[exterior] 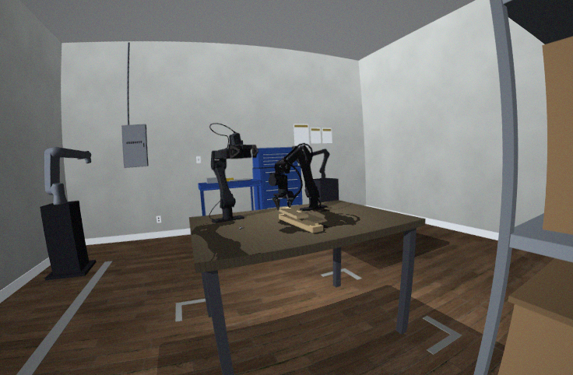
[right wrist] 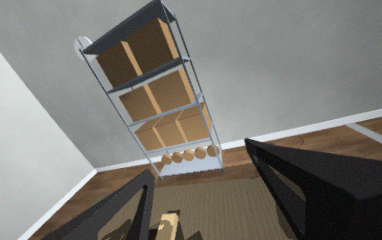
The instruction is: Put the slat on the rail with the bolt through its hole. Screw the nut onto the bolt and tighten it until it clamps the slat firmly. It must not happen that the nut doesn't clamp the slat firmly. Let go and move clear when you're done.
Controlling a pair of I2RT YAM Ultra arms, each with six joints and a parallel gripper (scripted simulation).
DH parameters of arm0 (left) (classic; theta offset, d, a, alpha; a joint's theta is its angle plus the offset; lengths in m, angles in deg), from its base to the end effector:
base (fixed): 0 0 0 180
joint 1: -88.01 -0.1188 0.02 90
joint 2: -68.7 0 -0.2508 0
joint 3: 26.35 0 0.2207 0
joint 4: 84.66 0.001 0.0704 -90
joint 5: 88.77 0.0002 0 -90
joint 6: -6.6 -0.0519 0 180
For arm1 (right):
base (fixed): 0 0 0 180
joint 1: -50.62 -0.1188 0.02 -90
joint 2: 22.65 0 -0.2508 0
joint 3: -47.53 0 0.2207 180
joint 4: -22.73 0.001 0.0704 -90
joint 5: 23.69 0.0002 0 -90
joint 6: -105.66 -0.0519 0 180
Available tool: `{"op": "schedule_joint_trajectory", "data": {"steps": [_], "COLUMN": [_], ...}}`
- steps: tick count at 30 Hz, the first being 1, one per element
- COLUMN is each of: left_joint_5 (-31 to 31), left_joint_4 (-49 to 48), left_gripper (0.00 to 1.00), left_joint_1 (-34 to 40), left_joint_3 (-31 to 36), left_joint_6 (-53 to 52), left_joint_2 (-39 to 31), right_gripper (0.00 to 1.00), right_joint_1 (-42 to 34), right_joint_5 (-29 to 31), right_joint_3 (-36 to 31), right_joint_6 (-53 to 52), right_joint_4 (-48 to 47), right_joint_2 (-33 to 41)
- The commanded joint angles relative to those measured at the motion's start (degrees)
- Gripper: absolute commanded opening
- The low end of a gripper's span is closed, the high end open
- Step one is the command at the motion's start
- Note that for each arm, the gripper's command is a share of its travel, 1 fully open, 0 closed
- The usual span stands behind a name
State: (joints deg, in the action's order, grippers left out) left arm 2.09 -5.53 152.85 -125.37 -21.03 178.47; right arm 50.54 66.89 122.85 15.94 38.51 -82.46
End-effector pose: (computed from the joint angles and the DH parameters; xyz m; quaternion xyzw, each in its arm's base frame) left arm 0.1370 -0.2911 0.1914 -0.0216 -0.9997 0.0043 0.0063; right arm 0.2288 0.0008 0.3938 0.0013 0.7088 -0.0048 0.7054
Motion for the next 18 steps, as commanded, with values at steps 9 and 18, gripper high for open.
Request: {"op": "schedule_joint_trajectory", "data": {"steps": [9, 18], "left_joint_5": [-0.86, -0.86], "left_joint_4": [-2.6, -3.86], "left_gripper": [0.72, 0.72], "left_joint_1": [-0.1, -0.1], "left_joint_3": [1.36, 2.31], "left_joint_6": [0.52, 0.52], "left_joint_2": [0.08, 0.42], "right_gripper": [1.0, 1.0], "right_joint_1": [0.07, 0.07], "right_joint_5": [-0.57, -0.57], "right_joint_3": [0.74, 0.74], "right_joint_6": [-0.27, -0.27], "right_joint_4": [-0.29, -0.29], "right_joint_2": [-0.05, -0.05]}}
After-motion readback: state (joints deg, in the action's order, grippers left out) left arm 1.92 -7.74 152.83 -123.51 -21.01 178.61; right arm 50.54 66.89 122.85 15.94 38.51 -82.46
